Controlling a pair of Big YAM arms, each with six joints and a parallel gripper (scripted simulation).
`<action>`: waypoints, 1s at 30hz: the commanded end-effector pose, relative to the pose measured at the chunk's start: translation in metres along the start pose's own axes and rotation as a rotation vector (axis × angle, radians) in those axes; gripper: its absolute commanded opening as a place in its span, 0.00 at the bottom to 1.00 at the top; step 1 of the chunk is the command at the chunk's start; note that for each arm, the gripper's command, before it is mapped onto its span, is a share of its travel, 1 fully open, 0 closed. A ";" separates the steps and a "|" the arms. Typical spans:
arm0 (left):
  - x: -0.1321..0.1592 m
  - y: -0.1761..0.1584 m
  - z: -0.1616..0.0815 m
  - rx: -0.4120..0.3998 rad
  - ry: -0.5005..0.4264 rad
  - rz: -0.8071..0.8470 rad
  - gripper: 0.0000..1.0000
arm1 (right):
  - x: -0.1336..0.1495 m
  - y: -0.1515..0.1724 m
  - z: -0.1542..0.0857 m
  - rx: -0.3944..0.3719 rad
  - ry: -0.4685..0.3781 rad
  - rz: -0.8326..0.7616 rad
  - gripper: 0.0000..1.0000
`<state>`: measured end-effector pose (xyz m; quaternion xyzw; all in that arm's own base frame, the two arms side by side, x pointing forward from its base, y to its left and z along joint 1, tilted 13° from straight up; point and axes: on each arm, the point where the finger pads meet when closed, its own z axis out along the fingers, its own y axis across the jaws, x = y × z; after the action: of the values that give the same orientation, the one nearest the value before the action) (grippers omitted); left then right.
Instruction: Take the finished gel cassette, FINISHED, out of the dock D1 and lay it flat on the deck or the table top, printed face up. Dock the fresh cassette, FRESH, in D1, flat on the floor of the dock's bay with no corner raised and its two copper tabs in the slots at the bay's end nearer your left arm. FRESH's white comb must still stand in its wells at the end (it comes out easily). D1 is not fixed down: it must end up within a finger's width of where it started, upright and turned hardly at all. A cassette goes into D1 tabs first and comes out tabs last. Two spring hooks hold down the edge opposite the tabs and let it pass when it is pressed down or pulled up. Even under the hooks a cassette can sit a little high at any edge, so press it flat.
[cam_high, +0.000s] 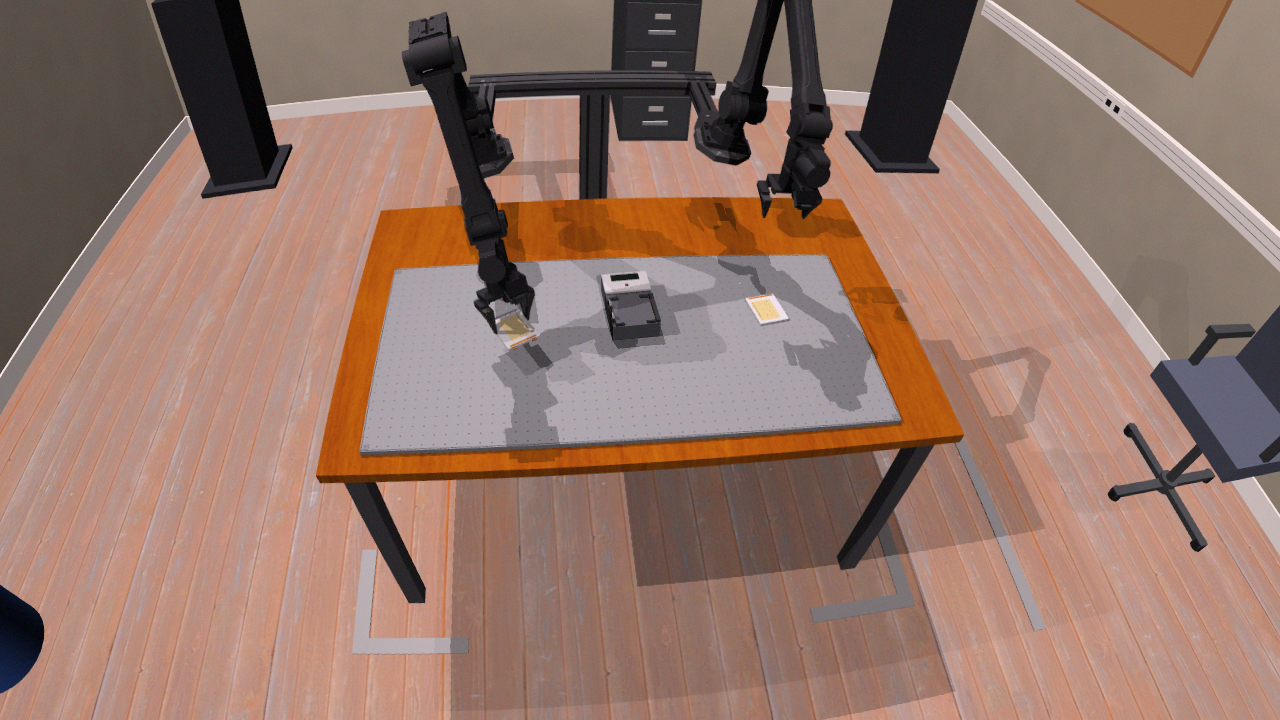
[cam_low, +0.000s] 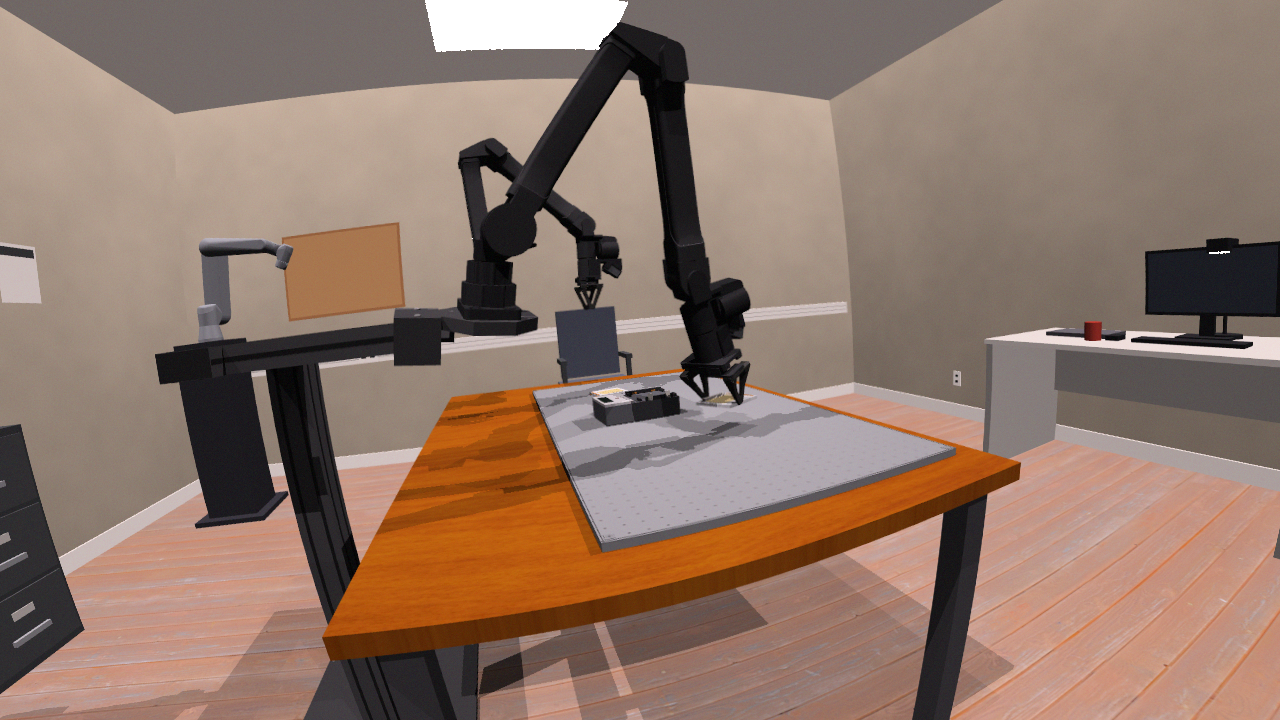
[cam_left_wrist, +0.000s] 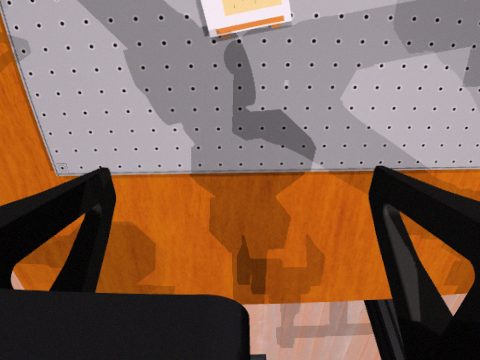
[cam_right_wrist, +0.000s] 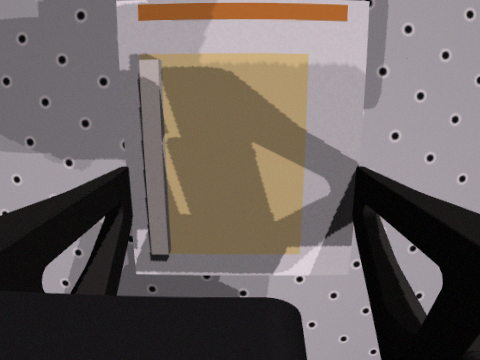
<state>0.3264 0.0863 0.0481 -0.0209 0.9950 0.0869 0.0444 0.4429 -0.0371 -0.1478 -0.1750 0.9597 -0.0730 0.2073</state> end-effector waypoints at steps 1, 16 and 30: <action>-0.017 0.000 -0.013 -0.005 -0.033 -0.004 1.00 | -0.015 0.001 -0.013 0.006 -0.023 0.003 0.00; -0.017 0.000 -0.013 -0.005 -0.033 -0.004 1.00 | -0.016 -0.018 -0.048 0.005 0.062 0.121 0.00; -0.017 0.000 -0.013 -0.005 -0.033 -0.004 1.00 | -0.009 -0.041 -0.103 0.009 0.167 0.285 0.00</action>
<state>0.3264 0.0863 0.0481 -0.0209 0.9950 0.0869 0.0444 0.4029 -0.0551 -0.0717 -0.0587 0.9898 -0.0589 0.1160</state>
